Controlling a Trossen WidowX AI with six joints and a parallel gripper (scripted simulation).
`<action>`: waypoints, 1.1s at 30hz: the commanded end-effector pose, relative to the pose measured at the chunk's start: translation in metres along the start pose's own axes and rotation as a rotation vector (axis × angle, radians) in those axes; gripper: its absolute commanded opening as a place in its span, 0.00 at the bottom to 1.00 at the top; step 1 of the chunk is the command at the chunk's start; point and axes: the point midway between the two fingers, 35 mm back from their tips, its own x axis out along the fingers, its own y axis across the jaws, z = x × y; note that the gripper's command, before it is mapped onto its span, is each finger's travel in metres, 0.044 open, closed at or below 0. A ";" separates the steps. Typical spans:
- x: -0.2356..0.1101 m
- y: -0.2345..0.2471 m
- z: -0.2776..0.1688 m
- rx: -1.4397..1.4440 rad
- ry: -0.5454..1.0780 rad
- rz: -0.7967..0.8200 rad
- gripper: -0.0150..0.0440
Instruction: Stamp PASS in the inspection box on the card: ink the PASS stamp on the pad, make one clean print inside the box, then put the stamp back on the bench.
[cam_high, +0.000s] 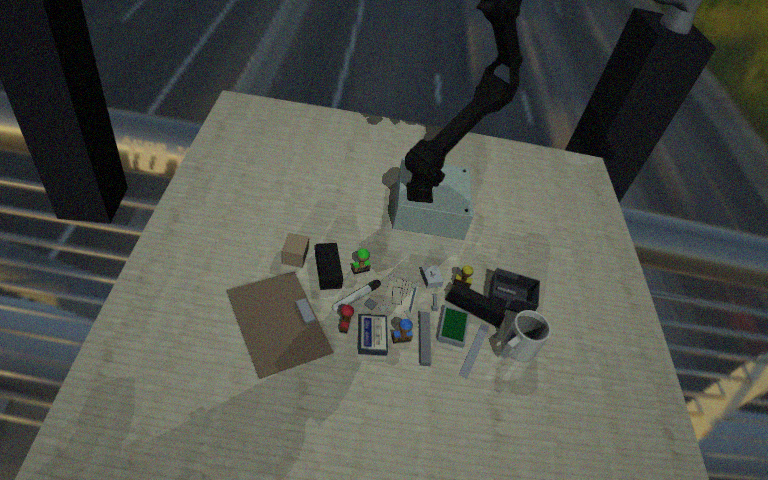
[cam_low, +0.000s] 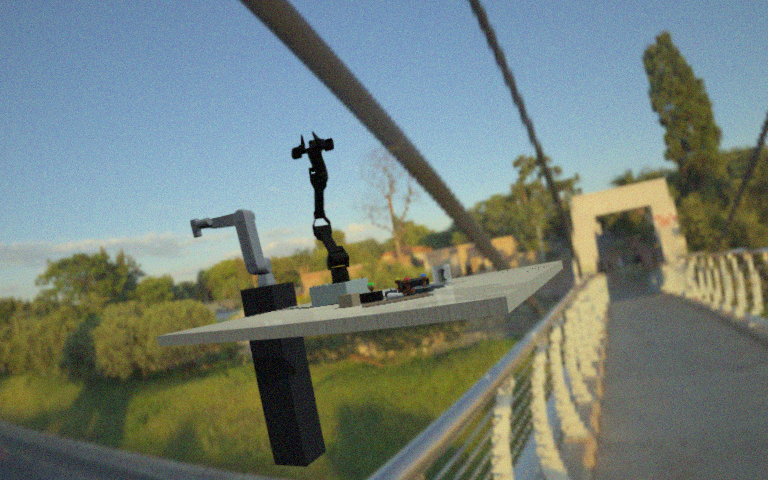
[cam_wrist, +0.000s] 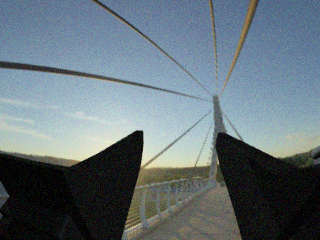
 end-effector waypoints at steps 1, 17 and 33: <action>0.021 0.025 -0.049 -0.048 0.130 0.074 0.64; 0.018 0.128 -0.302 -0.332 0.799 0.468 0.64; -0.159 0.164 -0.495 -0.565 1.546 0.993 0.64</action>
